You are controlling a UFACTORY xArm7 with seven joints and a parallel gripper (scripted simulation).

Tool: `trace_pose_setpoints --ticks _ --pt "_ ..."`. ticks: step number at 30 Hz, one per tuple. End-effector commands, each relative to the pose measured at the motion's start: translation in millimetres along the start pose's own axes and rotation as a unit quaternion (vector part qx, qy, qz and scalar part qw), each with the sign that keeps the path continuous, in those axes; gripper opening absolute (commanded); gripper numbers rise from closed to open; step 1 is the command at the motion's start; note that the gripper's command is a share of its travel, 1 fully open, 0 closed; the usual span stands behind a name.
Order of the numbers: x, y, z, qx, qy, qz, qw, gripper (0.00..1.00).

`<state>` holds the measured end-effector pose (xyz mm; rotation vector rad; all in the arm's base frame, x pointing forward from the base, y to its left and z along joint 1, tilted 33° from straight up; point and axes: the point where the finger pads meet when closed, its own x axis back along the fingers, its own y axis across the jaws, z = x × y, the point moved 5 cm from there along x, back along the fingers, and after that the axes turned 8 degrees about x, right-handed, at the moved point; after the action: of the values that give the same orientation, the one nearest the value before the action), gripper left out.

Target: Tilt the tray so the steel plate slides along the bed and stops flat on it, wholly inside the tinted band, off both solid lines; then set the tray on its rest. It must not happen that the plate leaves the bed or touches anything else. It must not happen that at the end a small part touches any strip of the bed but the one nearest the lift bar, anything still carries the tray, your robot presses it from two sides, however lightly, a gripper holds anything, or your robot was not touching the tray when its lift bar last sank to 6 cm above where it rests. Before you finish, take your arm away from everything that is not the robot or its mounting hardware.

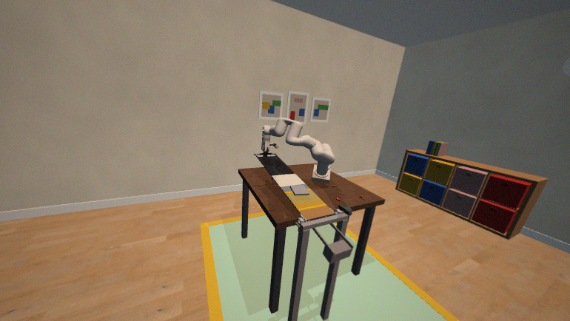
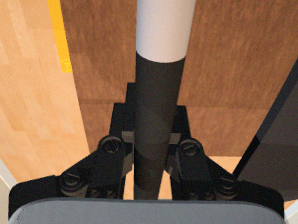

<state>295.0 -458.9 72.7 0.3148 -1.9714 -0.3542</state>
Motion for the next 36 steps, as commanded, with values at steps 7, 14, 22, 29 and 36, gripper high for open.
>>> trace_pose_setpoints --ticks 7,14,22,29,36 --pt "-25.1 -5.8 0.1 0.001 0.002 0.004 1.000 0.00" --pt "-6.1 -3.7 -0.3 0.001 0.002 0.004 1.000 0.00" --pt "-44.1 -7.5 0.3 0.001 0.002 0.004 1.000 0.00" --pt "26.5 0.9 -1.0 0.001 0.002 0.004 1.000 0.00" --pt "-44.3 -7.5 0.3 0.001 0.002 0.004 1.000 0.00"
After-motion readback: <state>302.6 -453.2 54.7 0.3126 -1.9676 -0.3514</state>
